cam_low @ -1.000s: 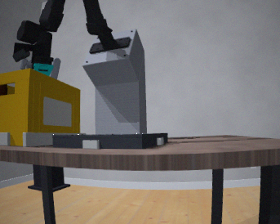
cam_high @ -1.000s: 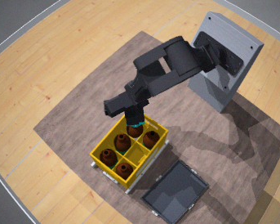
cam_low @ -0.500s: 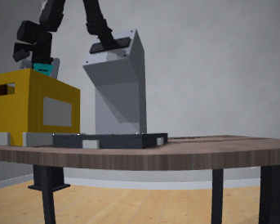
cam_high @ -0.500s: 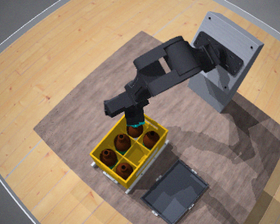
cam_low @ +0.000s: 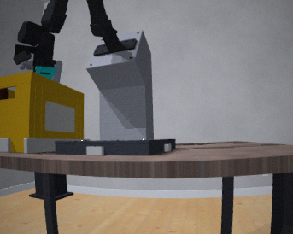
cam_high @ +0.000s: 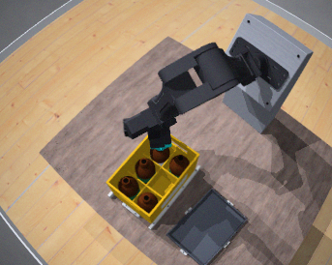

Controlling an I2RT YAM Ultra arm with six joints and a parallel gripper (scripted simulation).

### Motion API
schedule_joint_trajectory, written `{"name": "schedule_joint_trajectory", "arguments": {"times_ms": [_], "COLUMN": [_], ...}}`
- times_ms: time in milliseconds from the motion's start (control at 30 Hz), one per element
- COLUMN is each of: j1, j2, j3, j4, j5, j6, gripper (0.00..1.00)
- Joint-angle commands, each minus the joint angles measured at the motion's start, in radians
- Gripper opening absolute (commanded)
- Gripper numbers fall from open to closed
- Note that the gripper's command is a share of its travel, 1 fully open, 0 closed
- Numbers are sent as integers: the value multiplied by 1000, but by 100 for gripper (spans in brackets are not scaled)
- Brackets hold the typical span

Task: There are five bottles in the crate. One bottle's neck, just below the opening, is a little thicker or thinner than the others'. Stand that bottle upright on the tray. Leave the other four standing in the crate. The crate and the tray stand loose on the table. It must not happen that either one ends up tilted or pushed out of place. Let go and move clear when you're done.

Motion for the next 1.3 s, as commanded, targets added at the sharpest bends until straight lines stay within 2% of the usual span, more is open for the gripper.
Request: {"name": "schedule_joint_trajectory", "arguments": {"times_ms": [0, 567, 1267], "j1": [-5, 10, 44], "j2": [2, 44, 142], "j3": [9, 31, 54], "j4": [18, 56, 124], "j5": [4, 20, 43], "j6": [6, 17, 33], "gripper": [61, 61, 61]}}
